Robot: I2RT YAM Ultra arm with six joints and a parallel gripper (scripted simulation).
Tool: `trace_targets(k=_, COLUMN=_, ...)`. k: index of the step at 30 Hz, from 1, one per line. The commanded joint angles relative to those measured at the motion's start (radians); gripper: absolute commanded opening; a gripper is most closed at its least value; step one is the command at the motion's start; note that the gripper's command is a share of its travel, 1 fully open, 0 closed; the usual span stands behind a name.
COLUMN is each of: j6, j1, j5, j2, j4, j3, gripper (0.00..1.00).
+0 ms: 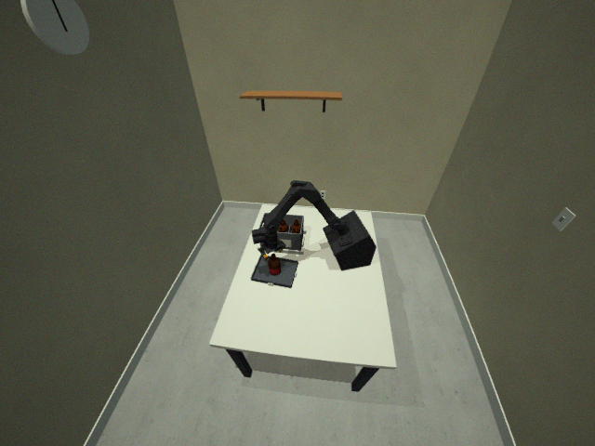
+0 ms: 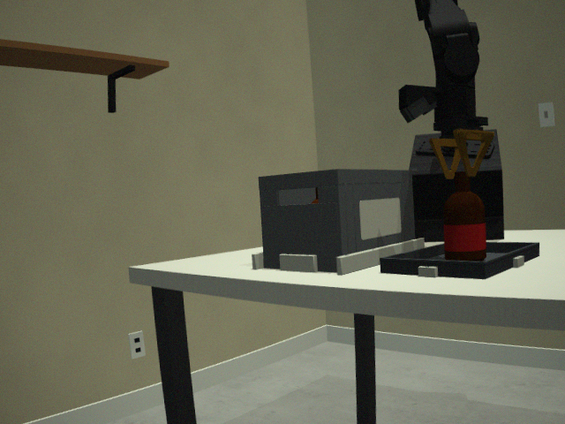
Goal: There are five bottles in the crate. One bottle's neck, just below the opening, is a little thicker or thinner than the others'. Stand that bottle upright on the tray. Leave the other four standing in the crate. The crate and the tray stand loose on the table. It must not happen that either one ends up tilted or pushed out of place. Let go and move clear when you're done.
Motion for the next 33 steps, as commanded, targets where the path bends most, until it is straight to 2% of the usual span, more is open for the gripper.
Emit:
trace_targets(k=1, j6=0.001, j1=0.002, j5=0.013, j2=-0.013, j4=0.002, j3=-0.005, gripper=1.00)
trace_targets(k=25, j6=0.010, j1=0.013, j5=0.014, j2=-0.076, j4=-0.089, j3=0.052, gripper=1.00)
trace_targets(k=33, j6=0.014, j1=0.017, j5=0.017, j2=-0.107, j4=-0.154, j3=0.087, gripper=1.00)
